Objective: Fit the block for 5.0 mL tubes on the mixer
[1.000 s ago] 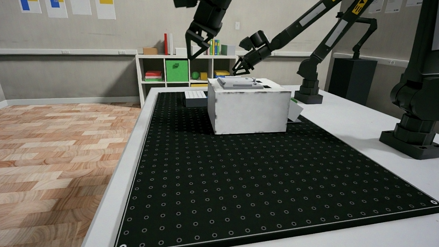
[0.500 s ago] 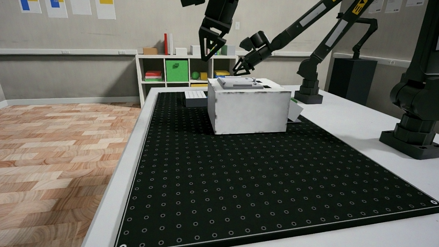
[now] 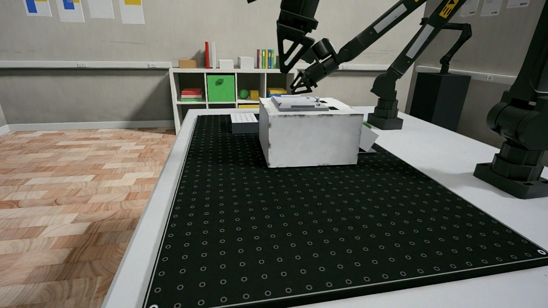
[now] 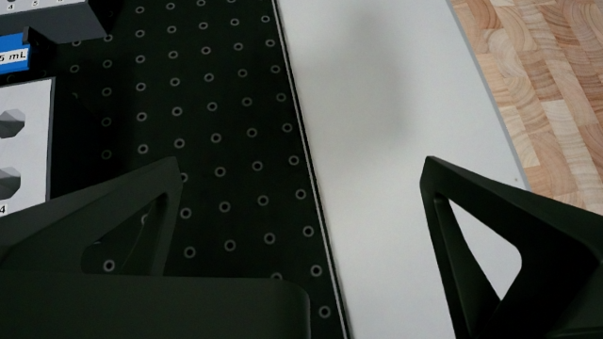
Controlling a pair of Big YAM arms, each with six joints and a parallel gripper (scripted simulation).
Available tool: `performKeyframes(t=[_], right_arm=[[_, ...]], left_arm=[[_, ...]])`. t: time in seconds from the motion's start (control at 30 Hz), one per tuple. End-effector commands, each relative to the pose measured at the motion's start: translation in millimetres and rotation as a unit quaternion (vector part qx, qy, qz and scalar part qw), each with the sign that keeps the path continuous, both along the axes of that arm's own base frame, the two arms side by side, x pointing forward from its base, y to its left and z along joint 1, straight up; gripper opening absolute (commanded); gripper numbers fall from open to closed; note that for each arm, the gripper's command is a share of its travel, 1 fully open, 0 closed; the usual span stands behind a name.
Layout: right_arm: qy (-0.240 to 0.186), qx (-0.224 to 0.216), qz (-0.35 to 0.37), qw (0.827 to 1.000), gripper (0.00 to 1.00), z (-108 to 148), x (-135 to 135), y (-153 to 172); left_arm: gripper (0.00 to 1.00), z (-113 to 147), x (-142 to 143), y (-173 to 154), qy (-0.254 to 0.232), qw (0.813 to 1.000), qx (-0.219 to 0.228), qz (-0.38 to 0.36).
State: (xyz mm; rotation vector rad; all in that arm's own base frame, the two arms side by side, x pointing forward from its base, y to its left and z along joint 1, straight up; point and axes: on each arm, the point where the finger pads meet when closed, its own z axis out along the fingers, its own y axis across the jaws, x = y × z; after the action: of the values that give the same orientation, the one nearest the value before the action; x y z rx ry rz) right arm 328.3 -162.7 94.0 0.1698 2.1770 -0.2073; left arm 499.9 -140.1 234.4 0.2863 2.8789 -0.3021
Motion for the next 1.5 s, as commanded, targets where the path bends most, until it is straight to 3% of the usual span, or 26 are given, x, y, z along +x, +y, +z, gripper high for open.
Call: performKeyframes(t=[0.0, 0.2, 0.5, 0.63, 0.77, 0.9, 1.03, 1.17, 1.33, 1.47], right_arm=[[-0.024, -0.017, 0.004, 1.000, 1.00, 25.4, 20.4, -12.0], [-0.018, -0.013, 0.003, 1.000, 1.00, 18.8, 16.1, -9.4], [-0.016, -0.011, 0.003, 1.000, 1.00, 11.6, 5.0, -2.6], [-0.007, -0.005, 0.003, 1.000, 1.00, 3.3, 2.3, -1.0], [-0.009, -0.006, 0.002, 1.000, 1.00, 6.2, 5.2, -3.0], [-0.014, -0.010, 0.002, 1.000, 1.00, 12.8, 10.3, -6.5], [-0.018, -0.012, 0.002, 1.000, 1.00, 17.8, 14.3, -9.4], [-0.020, -0.013, 0.001, 1.000, 1.00, 19.7, 15.5, -10.4], [-0.021, -0.014, 0.001, 1.000, 1.00, 21.2, 16.3, -11.1], [-0.022, -0.015, 0.001, 1.000, 1.00, 23.1, 17.5, -12.1]], left_arm=[[1.00, 33.4, 6.2, 16.1, -0.025, 0.999, -0.010, 0.017], [1.00, 34.3, -12.7, 40.5, -0.032, 0.999, -0.010, 0.012], [1.00, 30.2, -40.8, 61.1, 0.047, 0.997, 0.052, 0.045], [1.00, 35.9, -59.2, 82.5, 0.032, 0.998, 0.041, 0.047], [1.00, 36.8, -68.9, 91.2, 0.030, 0.998, 0.041, 0.045], [1.00, 32.9, -79.0, 91.7, 0.078, 0.993, 0.075, 0.050], [1.00, 34.3, -98.2, 109.3, 0.068, 0.994, 0.066, 0.052], [1.00, 44.4, -118.9, 124.9, 0.101, 0.988, 0.097, 0.072], [1.00, 41.5, -132.9, 131.4, 0.096, 0.989, 0.089, 0.068], [1.00, 43.0, -142.5, 135.6, 0.140, 0.980, 0.119, 0.075]])
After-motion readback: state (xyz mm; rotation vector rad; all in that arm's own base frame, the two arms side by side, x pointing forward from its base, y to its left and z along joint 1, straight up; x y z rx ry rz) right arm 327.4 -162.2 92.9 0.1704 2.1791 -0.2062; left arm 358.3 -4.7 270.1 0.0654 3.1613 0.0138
